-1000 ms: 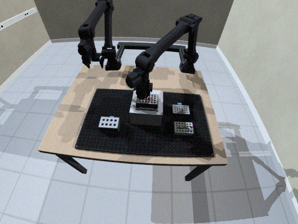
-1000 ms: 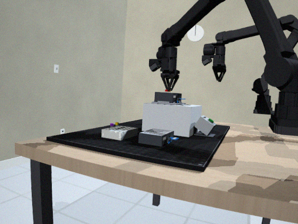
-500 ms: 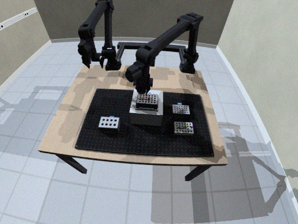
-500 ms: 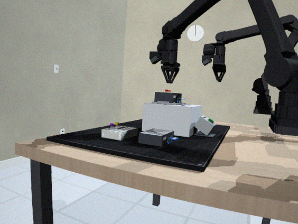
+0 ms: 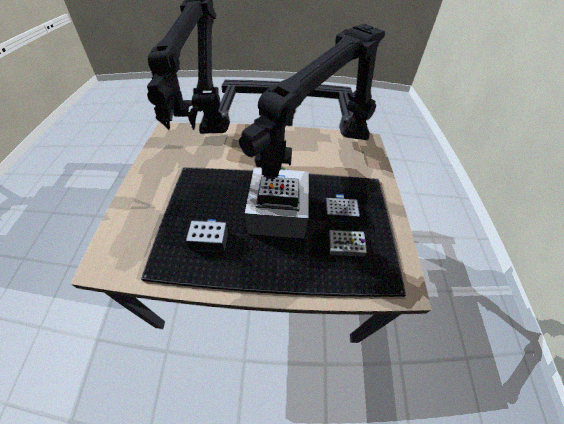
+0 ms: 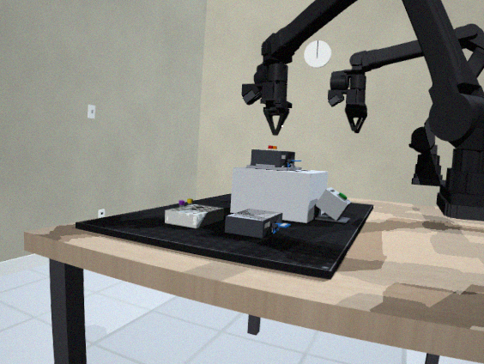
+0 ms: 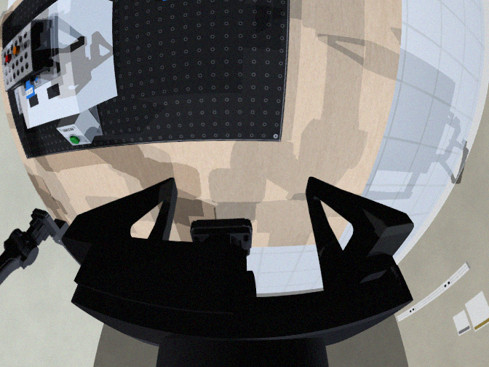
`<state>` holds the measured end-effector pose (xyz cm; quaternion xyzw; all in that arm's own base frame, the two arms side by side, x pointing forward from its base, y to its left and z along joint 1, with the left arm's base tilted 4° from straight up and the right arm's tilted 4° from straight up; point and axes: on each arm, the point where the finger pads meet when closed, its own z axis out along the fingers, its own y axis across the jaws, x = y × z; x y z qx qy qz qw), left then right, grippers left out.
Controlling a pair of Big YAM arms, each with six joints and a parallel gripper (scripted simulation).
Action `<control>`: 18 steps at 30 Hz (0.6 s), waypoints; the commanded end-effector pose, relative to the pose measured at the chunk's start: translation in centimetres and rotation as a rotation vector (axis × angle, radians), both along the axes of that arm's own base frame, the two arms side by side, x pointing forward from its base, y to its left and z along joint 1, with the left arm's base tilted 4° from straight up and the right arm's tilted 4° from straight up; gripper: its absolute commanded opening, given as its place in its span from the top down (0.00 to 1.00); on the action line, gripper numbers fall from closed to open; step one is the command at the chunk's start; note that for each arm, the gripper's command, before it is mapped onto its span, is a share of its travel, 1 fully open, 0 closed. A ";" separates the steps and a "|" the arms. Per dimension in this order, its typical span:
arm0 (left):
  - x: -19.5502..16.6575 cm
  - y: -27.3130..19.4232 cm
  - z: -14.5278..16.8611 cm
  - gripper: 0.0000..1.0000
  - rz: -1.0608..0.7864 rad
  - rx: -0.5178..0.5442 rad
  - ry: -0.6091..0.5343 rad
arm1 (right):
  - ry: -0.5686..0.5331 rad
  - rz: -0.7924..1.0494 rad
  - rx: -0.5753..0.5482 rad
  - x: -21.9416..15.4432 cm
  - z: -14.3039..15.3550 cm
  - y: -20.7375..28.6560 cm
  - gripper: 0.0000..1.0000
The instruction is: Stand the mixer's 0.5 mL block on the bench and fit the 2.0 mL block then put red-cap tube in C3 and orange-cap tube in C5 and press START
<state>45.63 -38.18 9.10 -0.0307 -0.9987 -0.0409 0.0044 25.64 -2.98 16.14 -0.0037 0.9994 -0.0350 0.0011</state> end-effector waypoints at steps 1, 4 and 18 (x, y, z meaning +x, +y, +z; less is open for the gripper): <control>1.9 -1.0 1.8 1.00 -0.009 -0.021 -0.027 | -0.090 0.007 -0.008 2.6 3.0 0.1 0.00; 1.5 -1.7 3.4 1.00 -0.022 -0.035 -0.041 | -0.093 0.007 -0.008 2.7 3.1 0.1 0.00; 0.2 1.7 7.0 1.00 -0.001 -0.056 -0.068 | -0.077 0.008 -0.006 2.2 2.5 0.1 0.00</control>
